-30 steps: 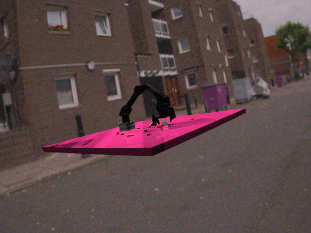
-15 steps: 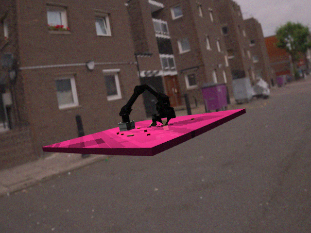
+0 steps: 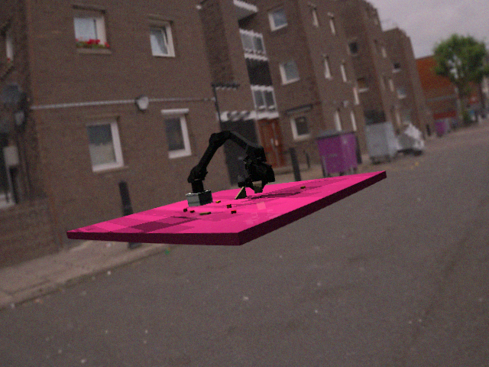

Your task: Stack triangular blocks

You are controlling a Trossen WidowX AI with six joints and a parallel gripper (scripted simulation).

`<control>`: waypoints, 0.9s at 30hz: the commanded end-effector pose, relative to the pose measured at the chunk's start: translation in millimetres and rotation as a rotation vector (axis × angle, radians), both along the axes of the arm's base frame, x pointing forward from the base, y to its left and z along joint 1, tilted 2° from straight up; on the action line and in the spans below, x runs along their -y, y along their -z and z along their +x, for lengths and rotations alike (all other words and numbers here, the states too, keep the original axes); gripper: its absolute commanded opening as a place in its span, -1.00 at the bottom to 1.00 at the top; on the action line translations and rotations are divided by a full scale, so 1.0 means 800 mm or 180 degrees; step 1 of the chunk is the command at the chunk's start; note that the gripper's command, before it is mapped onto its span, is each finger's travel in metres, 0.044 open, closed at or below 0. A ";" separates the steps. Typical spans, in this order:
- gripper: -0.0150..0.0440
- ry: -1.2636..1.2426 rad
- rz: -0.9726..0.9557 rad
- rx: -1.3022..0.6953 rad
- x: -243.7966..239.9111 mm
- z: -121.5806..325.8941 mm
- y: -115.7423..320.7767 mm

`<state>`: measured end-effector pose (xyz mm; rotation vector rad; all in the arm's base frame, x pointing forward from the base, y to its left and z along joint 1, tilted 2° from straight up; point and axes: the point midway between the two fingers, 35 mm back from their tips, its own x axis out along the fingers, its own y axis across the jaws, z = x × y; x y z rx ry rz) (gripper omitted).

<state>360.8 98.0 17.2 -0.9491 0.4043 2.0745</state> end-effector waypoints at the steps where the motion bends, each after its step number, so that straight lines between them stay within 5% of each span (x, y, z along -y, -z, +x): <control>1: -0.49 0.0101 -0.0004 0.0039 -0.001 0.002 -0.033; 12: -0.49 0.0304 -0.0046 0.0011 0.000 -0.008 -0.094; 27: -0.49 0.0532 -0.0246 -0.0155 0.000 -0.009 -0.090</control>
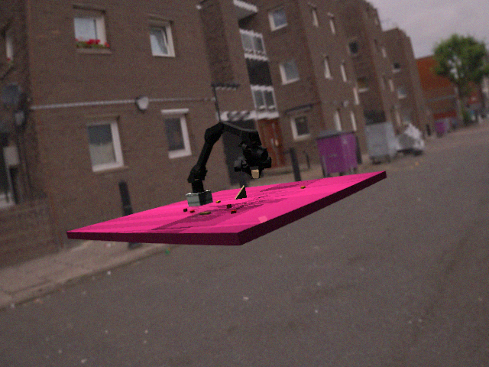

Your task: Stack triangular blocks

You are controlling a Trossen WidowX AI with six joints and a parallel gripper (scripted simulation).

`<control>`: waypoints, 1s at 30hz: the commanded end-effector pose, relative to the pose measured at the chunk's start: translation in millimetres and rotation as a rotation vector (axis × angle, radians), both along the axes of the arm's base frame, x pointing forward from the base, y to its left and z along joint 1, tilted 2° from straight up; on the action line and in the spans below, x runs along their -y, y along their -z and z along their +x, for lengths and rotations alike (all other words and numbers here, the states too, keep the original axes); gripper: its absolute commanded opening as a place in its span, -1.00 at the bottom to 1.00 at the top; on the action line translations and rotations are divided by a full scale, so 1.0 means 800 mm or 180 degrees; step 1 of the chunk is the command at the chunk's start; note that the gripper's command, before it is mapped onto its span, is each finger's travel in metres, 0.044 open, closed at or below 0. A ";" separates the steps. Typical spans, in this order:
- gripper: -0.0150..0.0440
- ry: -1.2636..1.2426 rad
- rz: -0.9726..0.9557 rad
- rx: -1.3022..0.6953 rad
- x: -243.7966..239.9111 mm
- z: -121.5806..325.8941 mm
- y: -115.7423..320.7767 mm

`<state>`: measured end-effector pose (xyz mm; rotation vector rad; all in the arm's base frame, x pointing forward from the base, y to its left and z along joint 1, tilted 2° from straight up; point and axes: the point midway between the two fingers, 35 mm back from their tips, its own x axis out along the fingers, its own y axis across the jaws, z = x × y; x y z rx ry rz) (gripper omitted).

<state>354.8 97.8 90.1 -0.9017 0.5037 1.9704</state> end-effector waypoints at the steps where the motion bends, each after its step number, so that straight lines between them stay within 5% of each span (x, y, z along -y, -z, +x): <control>1: -0.49 0.0206 -0.0170 -0.0142 -0.001 -0.002 0.001; 30: -0.49 0.2518 -0.1519 -0.1347 -0.007 -0.010 0.005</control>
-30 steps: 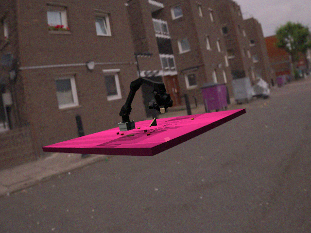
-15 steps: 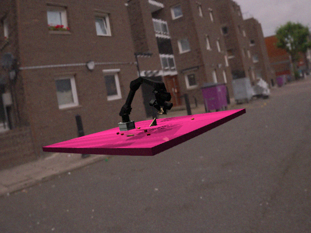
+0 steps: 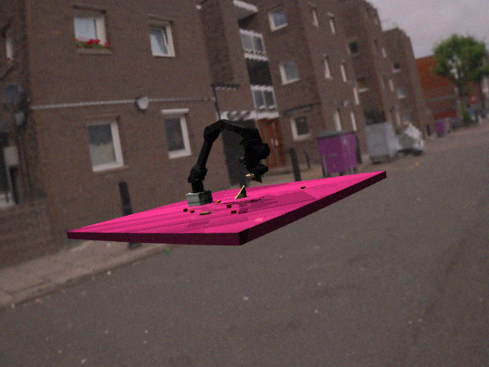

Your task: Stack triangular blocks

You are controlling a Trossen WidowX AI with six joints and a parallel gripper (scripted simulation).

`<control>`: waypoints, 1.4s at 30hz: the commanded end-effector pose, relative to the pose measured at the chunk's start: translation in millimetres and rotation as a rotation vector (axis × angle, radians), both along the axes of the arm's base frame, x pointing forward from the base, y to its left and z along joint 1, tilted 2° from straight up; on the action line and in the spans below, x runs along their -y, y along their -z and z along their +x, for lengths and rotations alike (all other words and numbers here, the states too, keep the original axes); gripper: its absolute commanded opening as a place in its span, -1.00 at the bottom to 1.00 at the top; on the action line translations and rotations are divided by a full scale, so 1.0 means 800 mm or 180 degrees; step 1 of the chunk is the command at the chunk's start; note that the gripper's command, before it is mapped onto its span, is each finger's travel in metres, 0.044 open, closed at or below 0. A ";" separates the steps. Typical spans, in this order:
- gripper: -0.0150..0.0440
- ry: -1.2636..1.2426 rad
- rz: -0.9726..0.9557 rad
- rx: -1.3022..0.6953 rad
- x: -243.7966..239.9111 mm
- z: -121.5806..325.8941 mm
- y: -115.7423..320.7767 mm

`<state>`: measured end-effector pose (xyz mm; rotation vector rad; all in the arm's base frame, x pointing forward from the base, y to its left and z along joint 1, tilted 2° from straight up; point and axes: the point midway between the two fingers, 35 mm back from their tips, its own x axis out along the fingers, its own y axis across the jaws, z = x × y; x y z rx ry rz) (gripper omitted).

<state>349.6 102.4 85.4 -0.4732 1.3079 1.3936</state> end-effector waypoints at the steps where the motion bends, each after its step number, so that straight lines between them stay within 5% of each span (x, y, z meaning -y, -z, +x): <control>1: -0.49 0.0359 -0.0215 -0.0141 -0.001 -0.003 -0.001; 42: -0.49 0.4139 -0.1702 -0.1186 -0.007 -0.009 -0.001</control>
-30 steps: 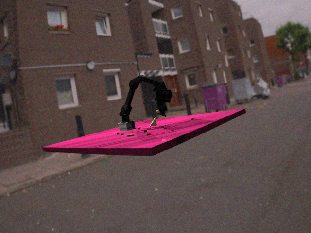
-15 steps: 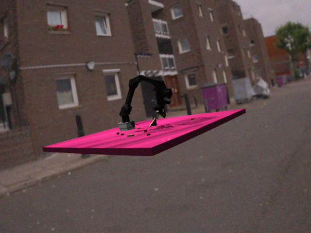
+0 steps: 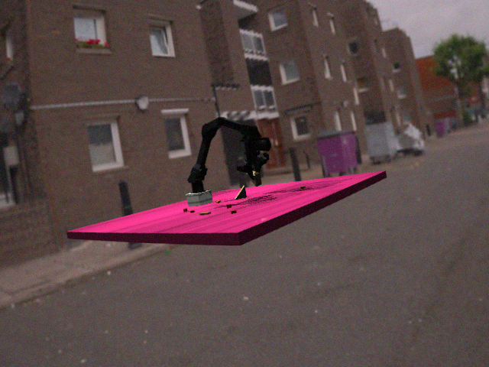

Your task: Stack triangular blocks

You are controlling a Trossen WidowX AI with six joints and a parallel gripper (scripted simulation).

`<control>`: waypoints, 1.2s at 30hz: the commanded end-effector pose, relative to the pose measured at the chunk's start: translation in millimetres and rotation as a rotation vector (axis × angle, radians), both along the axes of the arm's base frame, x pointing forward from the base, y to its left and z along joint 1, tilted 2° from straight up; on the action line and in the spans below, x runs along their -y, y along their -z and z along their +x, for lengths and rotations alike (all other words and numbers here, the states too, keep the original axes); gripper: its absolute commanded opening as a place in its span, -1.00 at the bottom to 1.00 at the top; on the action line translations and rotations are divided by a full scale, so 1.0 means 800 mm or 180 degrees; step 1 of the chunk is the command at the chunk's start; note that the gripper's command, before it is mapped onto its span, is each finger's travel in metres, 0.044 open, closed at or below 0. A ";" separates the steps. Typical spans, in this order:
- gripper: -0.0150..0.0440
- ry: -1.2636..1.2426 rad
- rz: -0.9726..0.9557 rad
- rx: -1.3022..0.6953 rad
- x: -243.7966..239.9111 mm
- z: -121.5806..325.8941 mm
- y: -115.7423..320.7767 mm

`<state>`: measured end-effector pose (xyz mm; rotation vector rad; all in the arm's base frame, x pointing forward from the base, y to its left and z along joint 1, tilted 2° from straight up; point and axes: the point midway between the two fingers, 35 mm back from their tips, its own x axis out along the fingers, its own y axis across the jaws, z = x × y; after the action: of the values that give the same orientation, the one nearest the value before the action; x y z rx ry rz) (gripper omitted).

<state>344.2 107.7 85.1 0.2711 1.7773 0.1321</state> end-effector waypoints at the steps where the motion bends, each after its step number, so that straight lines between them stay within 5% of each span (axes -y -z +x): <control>1: -0.49 0.0416 -0.0158 -0.0048 -0.001 -0.003 -0.002; 36: -0.49 0.3950 -0.0947 -0.0303 -0.005 -0.004 -0.007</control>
<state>342.8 111.8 88.9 1.0291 1.4757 -0.9376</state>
